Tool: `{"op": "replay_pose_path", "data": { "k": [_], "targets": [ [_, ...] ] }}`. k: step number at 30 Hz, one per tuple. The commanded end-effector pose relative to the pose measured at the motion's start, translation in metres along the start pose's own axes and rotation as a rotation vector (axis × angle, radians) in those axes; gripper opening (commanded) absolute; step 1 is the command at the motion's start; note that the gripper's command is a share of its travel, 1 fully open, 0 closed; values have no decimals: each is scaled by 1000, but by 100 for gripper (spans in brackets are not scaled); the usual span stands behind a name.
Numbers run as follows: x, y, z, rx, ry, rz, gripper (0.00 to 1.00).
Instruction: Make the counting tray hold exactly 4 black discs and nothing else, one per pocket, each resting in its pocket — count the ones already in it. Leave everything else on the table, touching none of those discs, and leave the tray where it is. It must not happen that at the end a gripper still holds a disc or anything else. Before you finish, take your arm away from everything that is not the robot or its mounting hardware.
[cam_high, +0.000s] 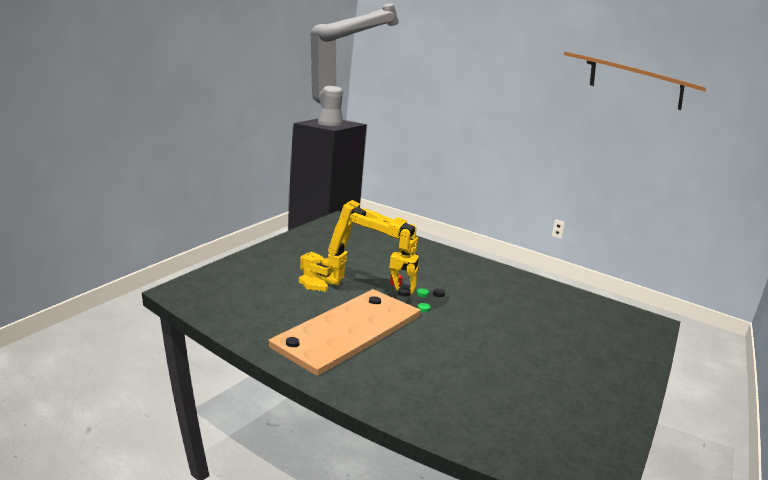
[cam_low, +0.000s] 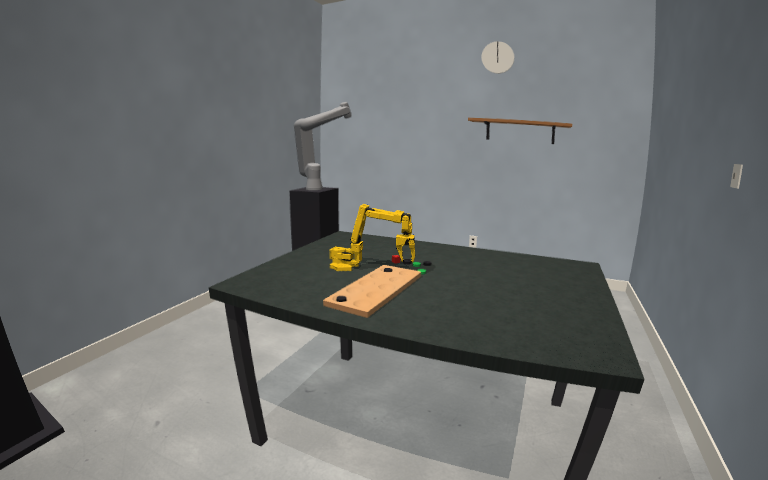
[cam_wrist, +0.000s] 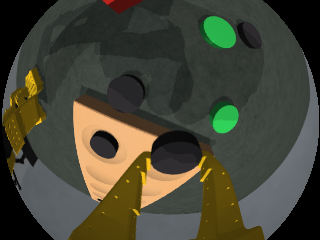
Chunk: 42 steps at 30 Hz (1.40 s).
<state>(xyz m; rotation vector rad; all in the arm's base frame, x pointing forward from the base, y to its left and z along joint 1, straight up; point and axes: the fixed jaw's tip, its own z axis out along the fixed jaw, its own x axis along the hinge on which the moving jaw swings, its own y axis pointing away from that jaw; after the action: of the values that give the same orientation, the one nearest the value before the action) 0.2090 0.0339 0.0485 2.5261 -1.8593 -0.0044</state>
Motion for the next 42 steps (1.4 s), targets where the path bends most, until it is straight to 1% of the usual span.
{"op": "replay_pose_path", "data": {
  "k": [1, 9, 11, 24, 26, 28, 42],
  "targets": [
    [13, 0, -10, 62, 8, 63, 0],
    [36, 15, -10, 61, 11, 186, 0],
    [36, 15, -10, 61, 11, 186, 0],
    [65, 41, -8, 60, 16, 371, 0],
    [68, 45, -7, 59, 17, 396, 0],
    [68, 45, -7, 59, 17, 396, 0],
    [84, 69, -5, 58, 20, 541, 0]
  ]
}}
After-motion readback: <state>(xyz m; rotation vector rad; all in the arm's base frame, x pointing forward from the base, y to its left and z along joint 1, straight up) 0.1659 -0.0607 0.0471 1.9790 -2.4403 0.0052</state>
